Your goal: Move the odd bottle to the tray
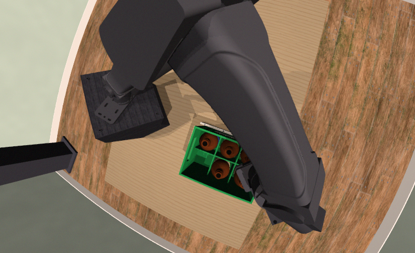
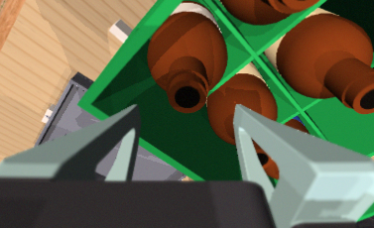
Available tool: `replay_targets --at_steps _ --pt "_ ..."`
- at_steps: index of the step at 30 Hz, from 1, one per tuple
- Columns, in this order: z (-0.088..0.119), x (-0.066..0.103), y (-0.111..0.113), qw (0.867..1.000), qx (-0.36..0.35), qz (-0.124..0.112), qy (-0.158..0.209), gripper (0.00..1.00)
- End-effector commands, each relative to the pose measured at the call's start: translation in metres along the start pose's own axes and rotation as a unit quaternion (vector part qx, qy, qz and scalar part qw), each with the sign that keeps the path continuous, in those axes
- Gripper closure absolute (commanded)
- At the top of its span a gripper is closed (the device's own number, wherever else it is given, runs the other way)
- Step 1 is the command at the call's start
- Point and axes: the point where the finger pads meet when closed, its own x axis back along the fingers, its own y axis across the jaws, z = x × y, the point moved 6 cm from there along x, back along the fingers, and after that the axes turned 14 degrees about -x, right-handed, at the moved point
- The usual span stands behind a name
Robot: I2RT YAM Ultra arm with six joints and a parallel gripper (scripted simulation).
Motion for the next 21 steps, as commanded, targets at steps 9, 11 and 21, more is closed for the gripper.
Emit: replay_targets --at_steps 9,11,21 --pt "-0.0083 0.0129 0.0022 1.0 0.003 -0.008 -0.017 0.39" --pt "-0.0083 0.0129 0.0022 1.0 0.003 -0.008 -0.017 0.39" --pt "-0.0083 0.0129 0.0022 1.0 0.003 -0.008 -0.017 0.39"
